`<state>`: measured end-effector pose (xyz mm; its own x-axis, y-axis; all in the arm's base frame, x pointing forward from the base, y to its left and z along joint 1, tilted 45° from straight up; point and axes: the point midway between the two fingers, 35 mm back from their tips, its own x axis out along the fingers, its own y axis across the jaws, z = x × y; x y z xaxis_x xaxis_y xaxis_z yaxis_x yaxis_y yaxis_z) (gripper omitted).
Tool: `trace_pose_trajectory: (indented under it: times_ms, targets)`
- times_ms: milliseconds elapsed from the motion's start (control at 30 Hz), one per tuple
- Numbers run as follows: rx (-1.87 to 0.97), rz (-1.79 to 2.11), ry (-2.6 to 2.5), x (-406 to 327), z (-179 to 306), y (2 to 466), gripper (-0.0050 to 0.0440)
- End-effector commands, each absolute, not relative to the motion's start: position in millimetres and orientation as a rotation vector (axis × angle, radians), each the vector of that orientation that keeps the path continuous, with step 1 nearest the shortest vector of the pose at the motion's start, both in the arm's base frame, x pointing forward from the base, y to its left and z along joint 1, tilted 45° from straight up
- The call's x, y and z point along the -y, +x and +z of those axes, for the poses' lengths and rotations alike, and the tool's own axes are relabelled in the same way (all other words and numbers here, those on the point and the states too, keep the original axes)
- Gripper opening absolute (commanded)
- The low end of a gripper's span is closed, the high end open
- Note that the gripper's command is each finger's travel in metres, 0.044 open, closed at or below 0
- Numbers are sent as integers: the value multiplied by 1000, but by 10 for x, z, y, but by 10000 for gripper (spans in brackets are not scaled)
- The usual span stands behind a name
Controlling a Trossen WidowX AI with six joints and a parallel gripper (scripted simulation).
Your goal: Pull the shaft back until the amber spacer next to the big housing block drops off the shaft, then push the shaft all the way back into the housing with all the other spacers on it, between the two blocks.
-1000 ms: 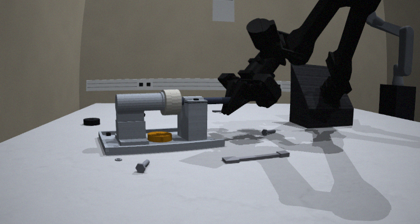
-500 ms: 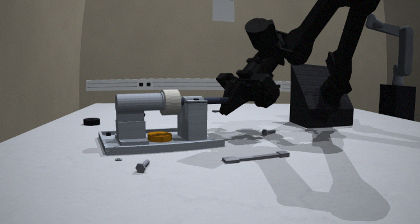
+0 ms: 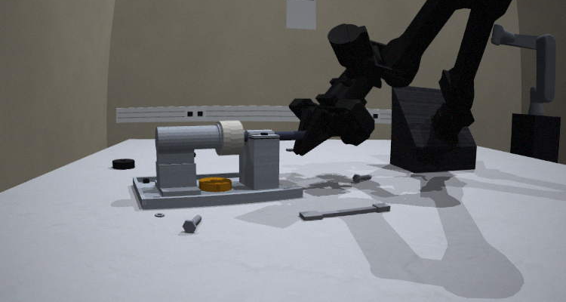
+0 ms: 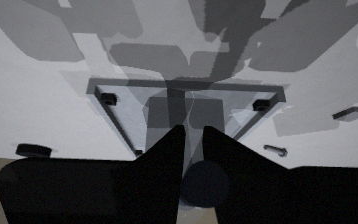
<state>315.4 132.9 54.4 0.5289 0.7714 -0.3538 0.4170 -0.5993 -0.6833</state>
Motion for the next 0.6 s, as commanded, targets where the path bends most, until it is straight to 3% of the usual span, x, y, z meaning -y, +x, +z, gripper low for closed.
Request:
trace_pose_trajectory:
  times_ms: [0, 567]
  targets:
    - [961, 851, -2258, -1320, 631, 3254, -50]
    - [961, 851, -2258, -1342, 643, 3303, -50]
